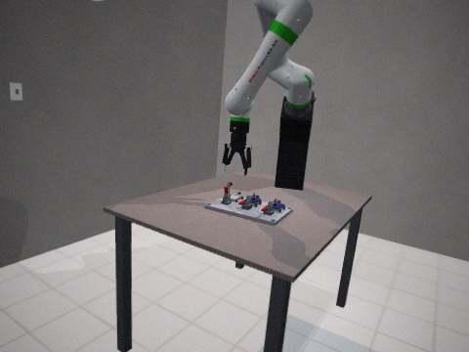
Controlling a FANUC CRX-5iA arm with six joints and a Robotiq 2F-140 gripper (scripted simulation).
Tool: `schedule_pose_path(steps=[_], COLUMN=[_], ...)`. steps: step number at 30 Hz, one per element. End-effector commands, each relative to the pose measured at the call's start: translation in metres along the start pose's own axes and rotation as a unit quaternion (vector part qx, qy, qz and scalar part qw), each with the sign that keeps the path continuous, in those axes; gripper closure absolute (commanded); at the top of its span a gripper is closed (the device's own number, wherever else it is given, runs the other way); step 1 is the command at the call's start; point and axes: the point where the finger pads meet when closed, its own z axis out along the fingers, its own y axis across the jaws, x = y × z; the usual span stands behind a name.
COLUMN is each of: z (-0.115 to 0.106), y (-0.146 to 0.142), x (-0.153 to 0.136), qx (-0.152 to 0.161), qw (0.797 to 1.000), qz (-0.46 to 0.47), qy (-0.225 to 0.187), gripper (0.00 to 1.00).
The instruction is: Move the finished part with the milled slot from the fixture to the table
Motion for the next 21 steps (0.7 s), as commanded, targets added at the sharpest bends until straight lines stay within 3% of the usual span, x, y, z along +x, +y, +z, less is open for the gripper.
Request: schedule_pose_path(steps=[1,21], z=[0.000,0.010], y=[0.000,0.000], x=[-0.004,-0.007], qx=[0.000,0.000], qw=[1.000,1.000], qz=[0.000,0.000], qy=[0.001,0.001], gripper=[0.42,0.42])
